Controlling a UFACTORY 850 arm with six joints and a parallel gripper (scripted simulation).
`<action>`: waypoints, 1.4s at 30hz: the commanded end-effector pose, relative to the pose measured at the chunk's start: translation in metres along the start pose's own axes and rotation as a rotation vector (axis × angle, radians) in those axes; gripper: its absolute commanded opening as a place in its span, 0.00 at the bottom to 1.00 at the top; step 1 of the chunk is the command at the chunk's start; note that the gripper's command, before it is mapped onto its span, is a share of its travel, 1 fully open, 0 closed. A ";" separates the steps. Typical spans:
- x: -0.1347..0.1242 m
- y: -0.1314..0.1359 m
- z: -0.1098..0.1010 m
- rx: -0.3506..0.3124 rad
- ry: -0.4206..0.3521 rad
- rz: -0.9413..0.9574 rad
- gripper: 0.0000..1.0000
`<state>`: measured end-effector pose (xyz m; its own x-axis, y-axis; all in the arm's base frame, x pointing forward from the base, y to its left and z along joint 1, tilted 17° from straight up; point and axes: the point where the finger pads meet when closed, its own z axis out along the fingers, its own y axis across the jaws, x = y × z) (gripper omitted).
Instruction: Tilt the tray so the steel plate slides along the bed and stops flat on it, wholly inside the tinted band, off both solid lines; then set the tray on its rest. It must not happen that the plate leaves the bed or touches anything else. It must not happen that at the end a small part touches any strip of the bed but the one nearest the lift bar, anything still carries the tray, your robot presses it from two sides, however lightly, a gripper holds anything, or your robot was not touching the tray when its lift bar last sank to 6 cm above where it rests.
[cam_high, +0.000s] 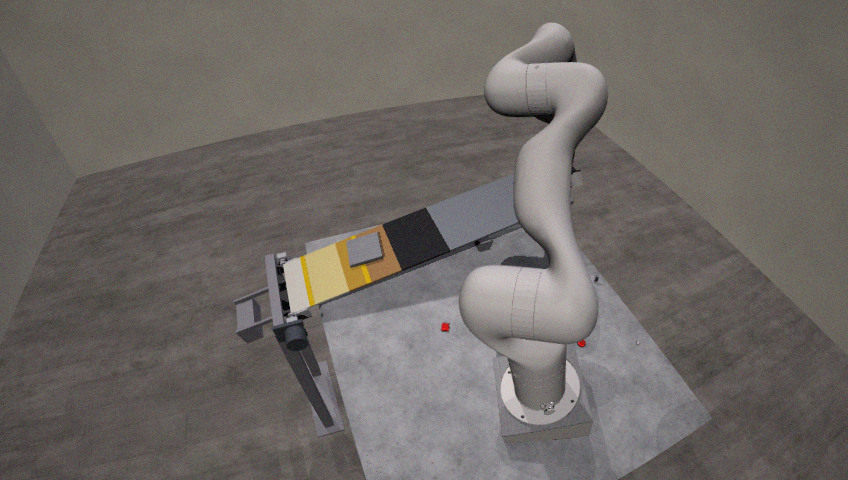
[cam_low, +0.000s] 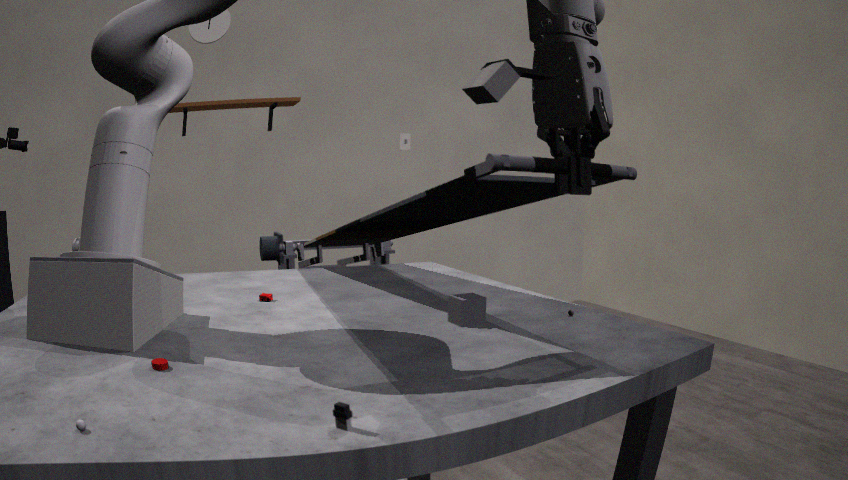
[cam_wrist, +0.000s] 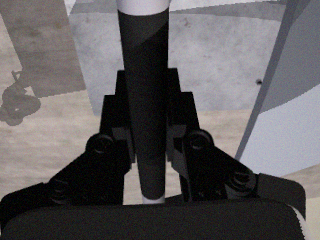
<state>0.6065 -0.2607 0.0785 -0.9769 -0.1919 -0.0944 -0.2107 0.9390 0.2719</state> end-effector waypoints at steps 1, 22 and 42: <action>-0.001 -0.001 0.002 0.001 -0.002 0.000 0.00; -0.001 -0.001 0.003 0.001 -0.002 0.000 0.00; -0.001 -0.002 0.007 0.001 -0.002 0.000 0.00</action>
<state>0.6065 -0.2607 0.0778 -0.9768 -0.1915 -0.0959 -0.2106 0.9398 0.2692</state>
